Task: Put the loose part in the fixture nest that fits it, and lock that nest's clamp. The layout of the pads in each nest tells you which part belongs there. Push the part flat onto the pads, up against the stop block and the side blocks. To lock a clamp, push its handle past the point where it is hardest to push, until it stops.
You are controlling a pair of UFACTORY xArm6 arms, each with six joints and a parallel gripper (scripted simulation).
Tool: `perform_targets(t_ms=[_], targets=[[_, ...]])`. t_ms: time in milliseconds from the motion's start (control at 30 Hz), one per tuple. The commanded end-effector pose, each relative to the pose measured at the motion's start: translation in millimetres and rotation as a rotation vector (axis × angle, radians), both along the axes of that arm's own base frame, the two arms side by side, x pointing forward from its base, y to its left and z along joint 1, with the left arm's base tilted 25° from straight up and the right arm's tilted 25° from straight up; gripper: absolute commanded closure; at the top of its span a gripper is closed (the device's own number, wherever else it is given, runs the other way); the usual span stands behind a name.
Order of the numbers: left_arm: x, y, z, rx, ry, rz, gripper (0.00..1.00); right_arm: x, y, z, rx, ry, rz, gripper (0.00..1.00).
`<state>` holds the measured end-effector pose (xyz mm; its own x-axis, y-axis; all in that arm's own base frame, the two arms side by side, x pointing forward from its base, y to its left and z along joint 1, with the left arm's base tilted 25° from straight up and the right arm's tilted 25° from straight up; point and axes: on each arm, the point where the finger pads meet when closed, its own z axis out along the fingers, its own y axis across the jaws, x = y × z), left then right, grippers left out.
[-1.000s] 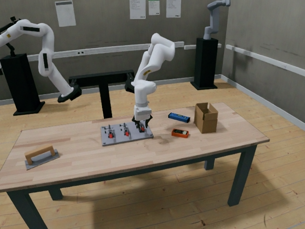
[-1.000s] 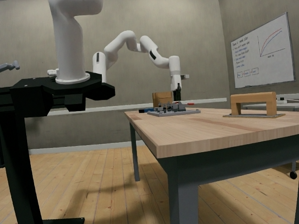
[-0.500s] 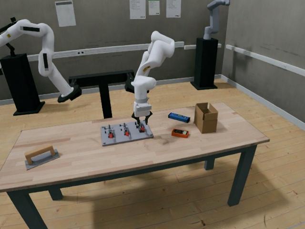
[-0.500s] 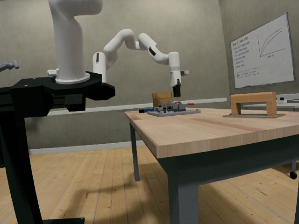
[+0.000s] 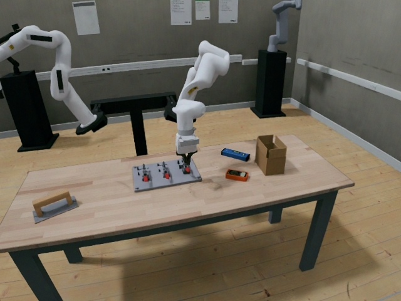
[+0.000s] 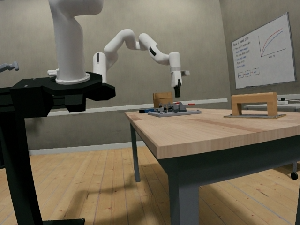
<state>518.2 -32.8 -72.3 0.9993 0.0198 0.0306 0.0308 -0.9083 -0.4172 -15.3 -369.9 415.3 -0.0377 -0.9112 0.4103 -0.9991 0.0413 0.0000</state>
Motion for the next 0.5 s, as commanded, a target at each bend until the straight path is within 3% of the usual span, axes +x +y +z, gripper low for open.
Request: perform_targets(t_ms=[0,467], targets=[[2.7,-1.4,2.3,-0.002,-0.006,-0.002,1.00,0.0,-0.4,3.0,-0.007,0.000,0.000,0.00],[7.1,-1.3,2.5,-0.002,-0.006,-0.002,1.00,0.0,-0.4,3.0,-0.007,0.000,0.000,0.00]])
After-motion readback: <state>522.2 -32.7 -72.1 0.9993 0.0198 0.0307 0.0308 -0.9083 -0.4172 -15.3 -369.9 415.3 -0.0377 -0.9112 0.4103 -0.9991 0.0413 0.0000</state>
